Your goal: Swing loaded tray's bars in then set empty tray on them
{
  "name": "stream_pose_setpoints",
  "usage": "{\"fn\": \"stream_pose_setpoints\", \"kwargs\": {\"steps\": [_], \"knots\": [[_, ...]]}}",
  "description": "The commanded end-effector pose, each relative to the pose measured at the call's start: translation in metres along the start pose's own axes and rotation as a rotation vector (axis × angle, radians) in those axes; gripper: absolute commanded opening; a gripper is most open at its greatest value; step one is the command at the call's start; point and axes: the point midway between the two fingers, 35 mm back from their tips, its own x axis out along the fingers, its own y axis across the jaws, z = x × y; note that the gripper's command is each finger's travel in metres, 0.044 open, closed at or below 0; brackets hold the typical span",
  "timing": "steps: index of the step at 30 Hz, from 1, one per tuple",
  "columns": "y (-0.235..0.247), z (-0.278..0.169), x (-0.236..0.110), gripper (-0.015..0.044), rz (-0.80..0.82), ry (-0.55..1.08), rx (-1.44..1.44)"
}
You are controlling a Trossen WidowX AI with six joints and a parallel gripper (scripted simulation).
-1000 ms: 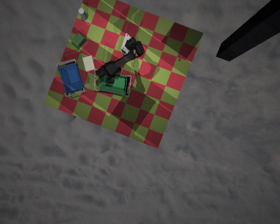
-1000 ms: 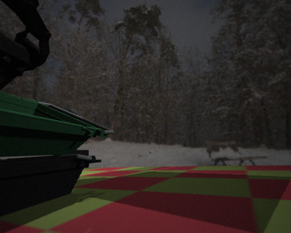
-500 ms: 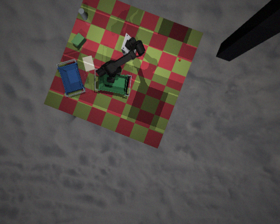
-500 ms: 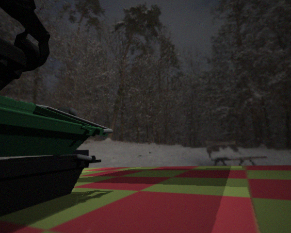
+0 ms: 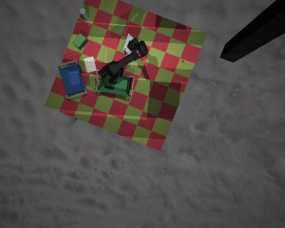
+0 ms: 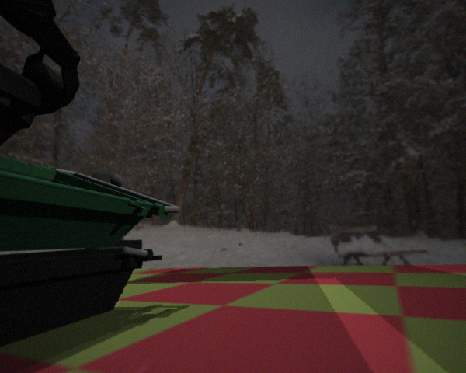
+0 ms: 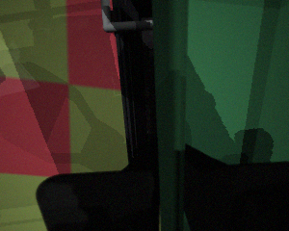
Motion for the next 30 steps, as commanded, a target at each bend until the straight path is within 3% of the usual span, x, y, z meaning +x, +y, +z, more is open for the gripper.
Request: {"fn": "stream_pose_setpoints", "kwargs": {"steps": [1,30], "knots": [[0.006,0.001,0.007,0.0,0.019,-0.002,0.006],[0.012,0.002,0.017,0.0,0.019,-0.002,0.006]]}}
